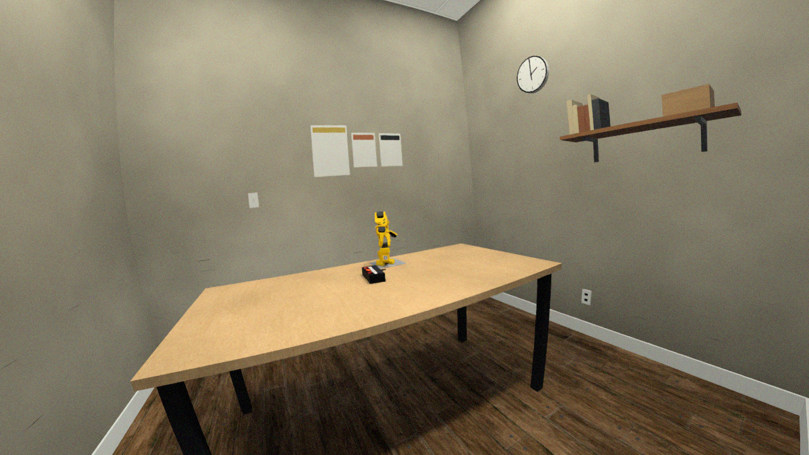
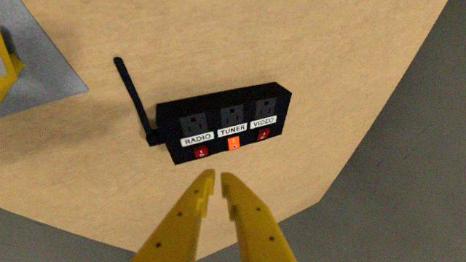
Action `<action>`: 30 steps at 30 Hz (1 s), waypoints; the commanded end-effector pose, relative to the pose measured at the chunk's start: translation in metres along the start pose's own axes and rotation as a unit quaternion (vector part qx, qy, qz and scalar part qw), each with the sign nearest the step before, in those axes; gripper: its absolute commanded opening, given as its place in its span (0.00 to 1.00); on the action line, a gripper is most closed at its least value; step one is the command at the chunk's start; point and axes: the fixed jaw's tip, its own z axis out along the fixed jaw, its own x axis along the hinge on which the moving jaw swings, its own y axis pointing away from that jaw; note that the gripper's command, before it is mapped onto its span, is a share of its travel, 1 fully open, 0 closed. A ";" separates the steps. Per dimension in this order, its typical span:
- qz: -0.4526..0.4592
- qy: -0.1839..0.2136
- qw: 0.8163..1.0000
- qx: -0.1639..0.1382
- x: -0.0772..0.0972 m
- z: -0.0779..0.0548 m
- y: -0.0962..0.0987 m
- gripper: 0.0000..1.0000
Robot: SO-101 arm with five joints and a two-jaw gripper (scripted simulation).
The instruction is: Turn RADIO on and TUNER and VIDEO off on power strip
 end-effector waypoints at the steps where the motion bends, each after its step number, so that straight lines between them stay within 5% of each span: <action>1: 0.003 -0.003 1.000 -0.003 -0.001 -0.001 0.000 0.00; 9: -0.002 -0.004 1.000 -0.021 0.004 0.005 -0.005 0.00; 30: -0.024 -0.024 0.993 -0.112 0.034 0.048 -0.016 0.00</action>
